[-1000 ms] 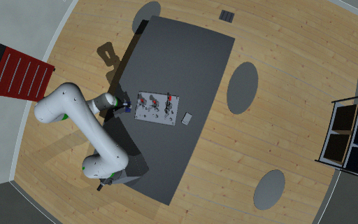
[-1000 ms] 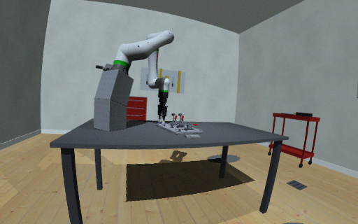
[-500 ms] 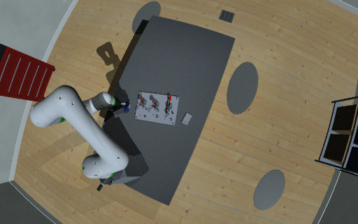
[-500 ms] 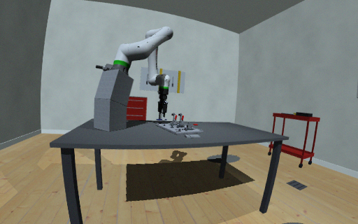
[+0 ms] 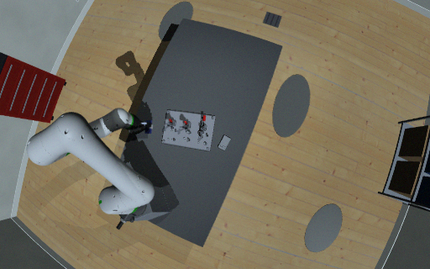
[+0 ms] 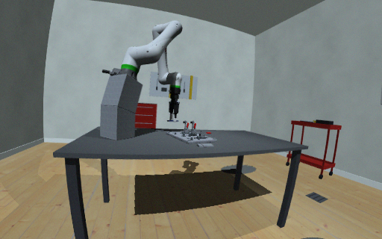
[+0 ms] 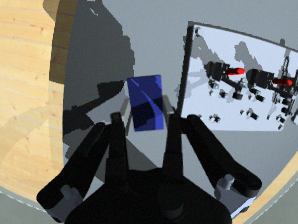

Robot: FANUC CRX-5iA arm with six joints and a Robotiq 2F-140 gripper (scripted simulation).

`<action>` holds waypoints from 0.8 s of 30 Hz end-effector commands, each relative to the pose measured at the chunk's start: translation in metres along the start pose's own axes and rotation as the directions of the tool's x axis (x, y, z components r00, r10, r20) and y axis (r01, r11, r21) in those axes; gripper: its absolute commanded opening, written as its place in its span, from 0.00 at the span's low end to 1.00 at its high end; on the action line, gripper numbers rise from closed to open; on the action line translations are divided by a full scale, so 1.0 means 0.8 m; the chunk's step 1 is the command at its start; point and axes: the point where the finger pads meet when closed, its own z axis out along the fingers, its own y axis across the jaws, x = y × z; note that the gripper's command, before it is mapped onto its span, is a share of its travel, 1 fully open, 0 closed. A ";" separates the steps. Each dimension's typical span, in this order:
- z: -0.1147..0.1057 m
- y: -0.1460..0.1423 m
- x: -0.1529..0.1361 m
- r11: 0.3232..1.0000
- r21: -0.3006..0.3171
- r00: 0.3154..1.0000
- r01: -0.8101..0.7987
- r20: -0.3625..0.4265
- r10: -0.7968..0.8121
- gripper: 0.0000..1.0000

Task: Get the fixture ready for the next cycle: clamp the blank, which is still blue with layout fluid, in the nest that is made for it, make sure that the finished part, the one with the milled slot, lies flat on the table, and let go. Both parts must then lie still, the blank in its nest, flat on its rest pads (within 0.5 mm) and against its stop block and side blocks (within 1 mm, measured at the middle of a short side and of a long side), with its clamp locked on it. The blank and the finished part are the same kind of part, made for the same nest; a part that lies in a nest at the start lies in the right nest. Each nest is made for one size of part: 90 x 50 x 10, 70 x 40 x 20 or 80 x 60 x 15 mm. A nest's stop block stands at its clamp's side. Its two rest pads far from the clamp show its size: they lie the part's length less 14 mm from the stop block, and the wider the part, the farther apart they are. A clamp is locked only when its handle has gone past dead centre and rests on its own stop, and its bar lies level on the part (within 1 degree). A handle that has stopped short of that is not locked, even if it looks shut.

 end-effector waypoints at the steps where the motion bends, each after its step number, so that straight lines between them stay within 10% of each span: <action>1: -0.015 0.000 0.000 1.000 0.000 1.000 0.000 0.000 0.000 0.00; 24: -0.034 0.000 0.000 1.000 0.000 1.000 0.000 0.000 0.000 0.00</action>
